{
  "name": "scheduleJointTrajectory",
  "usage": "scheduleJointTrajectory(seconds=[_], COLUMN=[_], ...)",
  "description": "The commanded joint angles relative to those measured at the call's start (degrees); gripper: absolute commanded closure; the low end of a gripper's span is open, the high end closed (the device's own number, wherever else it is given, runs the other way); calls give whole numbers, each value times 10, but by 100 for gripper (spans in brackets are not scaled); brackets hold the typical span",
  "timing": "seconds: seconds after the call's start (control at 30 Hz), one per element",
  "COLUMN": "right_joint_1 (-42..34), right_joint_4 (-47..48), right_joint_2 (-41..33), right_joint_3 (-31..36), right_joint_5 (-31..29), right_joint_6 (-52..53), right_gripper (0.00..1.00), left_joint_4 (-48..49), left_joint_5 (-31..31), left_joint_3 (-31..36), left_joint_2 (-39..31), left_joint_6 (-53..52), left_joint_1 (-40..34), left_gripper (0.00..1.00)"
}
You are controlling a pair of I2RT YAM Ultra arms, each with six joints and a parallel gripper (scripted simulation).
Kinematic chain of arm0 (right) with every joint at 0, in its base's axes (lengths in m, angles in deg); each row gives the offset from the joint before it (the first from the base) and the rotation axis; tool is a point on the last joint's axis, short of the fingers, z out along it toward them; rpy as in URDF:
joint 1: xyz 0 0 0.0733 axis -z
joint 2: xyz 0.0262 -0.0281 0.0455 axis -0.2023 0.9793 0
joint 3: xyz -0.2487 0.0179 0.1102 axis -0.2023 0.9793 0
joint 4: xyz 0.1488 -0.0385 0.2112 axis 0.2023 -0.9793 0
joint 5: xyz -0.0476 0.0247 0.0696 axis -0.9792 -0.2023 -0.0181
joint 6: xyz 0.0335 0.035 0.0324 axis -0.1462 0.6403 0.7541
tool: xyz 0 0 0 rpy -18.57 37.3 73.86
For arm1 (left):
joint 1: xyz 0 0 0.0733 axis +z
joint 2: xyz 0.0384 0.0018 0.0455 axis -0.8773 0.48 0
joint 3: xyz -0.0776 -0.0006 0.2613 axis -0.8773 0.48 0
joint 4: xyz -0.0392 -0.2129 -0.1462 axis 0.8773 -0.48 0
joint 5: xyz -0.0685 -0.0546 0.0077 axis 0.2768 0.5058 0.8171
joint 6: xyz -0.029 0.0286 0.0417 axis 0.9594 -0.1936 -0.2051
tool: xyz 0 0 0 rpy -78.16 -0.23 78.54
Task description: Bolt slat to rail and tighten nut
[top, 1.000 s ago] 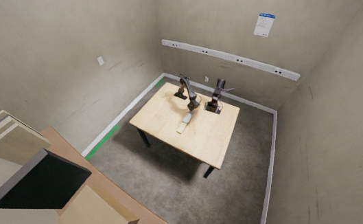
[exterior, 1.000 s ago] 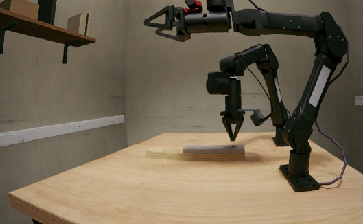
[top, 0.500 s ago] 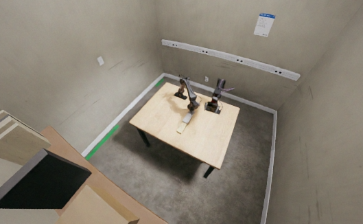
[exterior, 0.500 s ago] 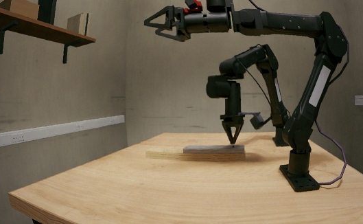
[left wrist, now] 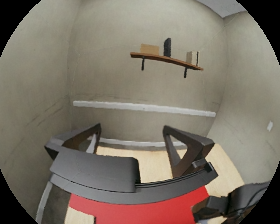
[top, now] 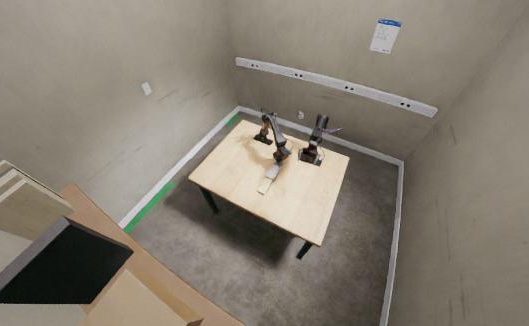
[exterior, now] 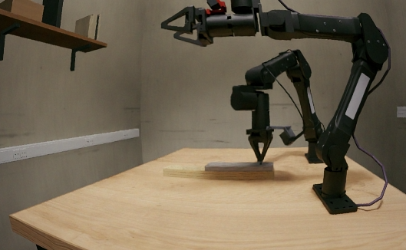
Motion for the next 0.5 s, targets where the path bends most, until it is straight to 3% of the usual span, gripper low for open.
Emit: scheduleJointTrajectory(seconds=[0.0,0.47], right_joint_1=[-6,10], right_joint_4=[-21,-42], right_joint_2=[-10,-17], right_joint_3=[-20,-36], right_joint_5=[4,4], right_joint_6=[4,-10], right_gripper=[88,88], left_joint_4=[3,3], left_joint_5=[5,5], left_joint_3=[2,2], left_joint_2=[-10,-10], left_joint_6=[-1,-1], left_joint_1=[2,2], left_gripper=[0,0])
